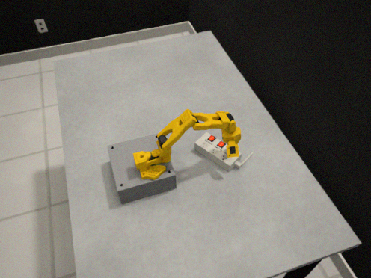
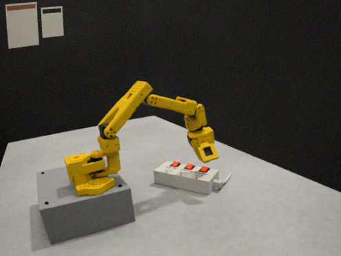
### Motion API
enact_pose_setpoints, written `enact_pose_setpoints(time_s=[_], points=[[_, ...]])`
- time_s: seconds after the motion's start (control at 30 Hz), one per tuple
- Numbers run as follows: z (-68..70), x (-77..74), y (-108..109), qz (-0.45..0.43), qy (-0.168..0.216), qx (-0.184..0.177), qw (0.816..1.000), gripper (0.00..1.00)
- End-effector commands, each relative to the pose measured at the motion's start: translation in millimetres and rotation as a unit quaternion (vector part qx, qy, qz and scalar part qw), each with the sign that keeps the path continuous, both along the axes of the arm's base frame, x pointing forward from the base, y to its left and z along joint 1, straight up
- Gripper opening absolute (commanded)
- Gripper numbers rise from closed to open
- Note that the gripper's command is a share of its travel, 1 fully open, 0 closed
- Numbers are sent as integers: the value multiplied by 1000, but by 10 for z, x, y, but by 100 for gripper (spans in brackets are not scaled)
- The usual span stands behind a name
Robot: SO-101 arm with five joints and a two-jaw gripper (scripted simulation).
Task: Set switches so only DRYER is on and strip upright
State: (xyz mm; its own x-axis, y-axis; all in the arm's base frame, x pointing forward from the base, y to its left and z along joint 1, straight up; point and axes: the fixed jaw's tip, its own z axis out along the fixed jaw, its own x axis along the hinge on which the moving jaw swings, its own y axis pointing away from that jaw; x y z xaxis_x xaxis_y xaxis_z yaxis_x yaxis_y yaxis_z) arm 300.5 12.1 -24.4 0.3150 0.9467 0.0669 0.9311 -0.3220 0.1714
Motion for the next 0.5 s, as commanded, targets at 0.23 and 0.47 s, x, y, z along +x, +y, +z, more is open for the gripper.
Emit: enact_pose_setpoints(time_s=[0.23, 0.47], points=[[-85, -48, -31, -1, 2, 0, 1000, 0], [-86, -48, -31, -1, 2, 0, 1000, 0]])
